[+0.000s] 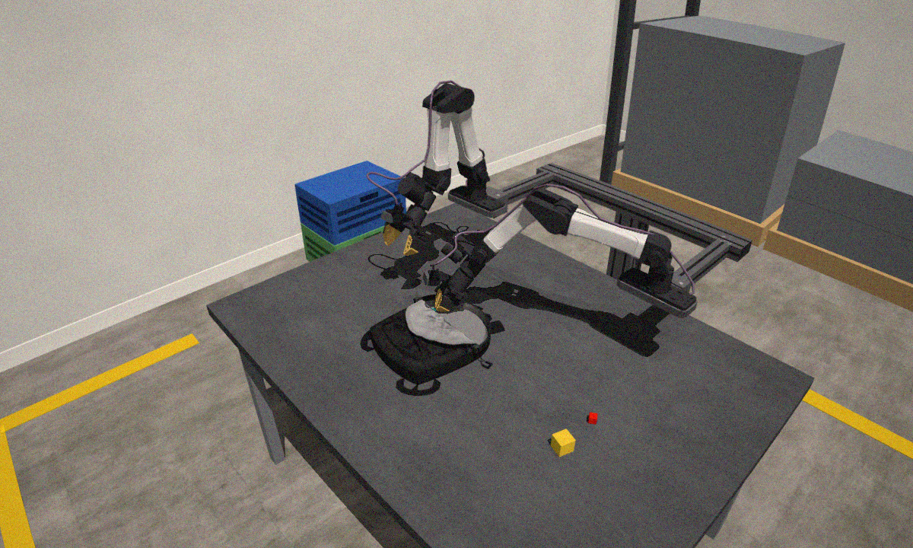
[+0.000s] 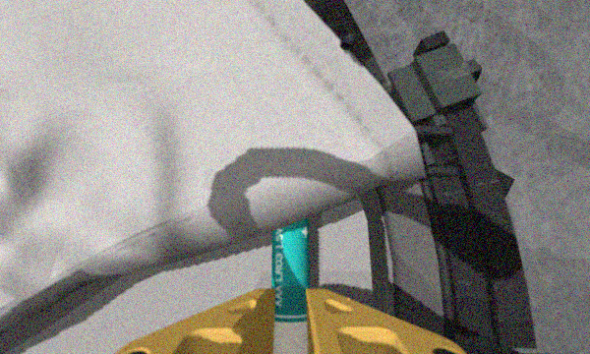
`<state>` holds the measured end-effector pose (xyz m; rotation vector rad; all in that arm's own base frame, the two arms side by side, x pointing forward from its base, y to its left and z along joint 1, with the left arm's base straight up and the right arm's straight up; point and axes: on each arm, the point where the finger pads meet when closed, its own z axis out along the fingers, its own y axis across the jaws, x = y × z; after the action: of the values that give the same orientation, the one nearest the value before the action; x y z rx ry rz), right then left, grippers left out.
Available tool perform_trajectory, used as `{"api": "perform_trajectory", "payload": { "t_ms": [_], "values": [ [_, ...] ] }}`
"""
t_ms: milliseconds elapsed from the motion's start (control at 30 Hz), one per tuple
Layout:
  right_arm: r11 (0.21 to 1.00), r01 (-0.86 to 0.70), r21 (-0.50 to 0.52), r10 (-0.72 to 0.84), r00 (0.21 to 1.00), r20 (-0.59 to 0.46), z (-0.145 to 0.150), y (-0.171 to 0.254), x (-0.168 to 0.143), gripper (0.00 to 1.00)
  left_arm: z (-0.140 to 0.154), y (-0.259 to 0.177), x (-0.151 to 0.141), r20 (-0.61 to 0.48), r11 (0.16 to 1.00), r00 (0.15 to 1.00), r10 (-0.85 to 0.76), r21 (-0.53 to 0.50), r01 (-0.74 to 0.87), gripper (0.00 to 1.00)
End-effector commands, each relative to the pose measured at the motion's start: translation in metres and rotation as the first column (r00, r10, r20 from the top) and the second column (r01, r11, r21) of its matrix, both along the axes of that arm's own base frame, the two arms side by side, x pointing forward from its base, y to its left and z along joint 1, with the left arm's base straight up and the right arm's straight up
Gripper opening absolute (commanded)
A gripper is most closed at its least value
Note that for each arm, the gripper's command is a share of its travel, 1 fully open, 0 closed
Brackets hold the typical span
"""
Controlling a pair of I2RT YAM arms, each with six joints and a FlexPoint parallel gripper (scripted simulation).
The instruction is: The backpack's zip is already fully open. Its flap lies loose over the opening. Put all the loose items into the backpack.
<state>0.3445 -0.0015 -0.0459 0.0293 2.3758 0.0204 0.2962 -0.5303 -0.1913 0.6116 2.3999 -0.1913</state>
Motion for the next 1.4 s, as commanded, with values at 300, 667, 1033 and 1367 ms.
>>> {"api": "perform_trajectory", "payload": {
  "t_ms": [300,667,1033,1367],
  "values": [
    [1.000,-0.001,0.001,0.001,0.999,0.034,0.009,-0.002,0.008,0.90,0.005,-0.010,0.006,0.019,0.999,1.000,-0.002,-0.042,0.003,0.03],
    [1.000,-0.001,0.001,0.001,0.999,0.034,0.009,-0.002,0.008,0.90,-0.013,-0.002,0.002,0.002,1.000,1.000,-0.004,-0.010,0.004,0.03],
    [1.000,-0.001,0.001,0.001,0.999,0.034,0.009,-0.002,0.008,0.90,-0.017,-0.001,0.002,0.003,1.000,1.000,-0.003,-0.009,0.003,0.03],
    [1.000,-0.001,0.001,0.001,0.999,0.034,0.009,-0.002,0.008,0.90,-0.017,-0.001,0.002,0.003,1.000,1.000,-0.003,-0.009,0.003,0.03]
  ]
}}
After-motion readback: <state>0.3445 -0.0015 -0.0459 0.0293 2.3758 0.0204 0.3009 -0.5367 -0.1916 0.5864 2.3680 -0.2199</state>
